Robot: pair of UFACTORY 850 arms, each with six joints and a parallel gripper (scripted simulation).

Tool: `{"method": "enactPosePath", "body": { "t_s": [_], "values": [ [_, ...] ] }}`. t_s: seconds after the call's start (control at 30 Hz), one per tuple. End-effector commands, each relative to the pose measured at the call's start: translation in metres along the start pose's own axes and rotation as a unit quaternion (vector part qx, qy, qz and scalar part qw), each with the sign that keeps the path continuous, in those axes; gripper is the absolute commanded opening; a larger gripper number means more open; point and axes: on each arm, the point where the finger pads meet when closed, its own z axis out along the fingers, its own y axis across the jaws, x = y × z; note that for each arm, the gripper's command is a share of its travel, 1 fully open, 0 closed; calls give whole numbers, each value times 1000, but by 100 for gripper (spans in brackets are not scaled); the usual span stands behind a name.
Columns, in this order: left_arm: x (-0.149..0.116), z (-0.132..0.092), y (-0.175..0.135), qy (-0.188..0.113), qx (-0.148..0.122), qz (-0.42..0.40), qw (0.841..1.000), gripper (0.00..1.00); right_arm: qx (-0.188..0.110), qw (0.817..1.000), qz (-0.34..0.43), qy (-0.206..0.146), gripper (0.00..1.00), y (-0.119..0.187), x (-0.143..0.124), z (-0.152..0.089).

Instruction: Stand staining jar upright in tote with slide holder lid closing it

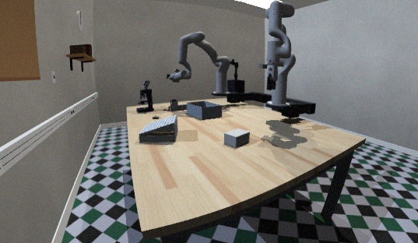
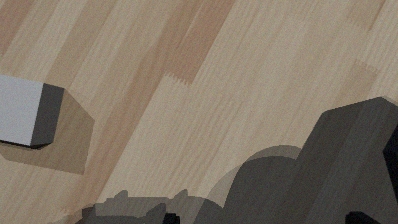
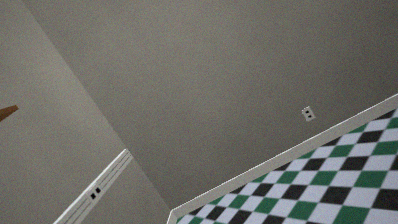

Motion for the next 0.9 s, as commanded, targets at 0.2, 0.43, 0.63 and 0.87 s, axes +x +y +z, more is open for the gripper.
{"method": "enactPosePath", "body": {
  "t_s": [0.2, 0.43, 0.63, 0.87],
  "values": [
    [1, -8, -21, -15, -1, -129, 992, 100, -65, 992, 106, 2, 100, 34, -3, -2],
    [1, -8, -21, -17, 3, -244, 970, 100, -124, 971, 204, 10, 100, 46, -5, -5],
    [1, -8, -21, -18, 5, -324, 946, 100, -163, 948, 273, 22, 100, 62, -9, -10],
    [1, -8, -21, -20, 8, -416, 909, 100, -207, 912, 353, 41, 100, 79, -14, -19]
  ]
}}
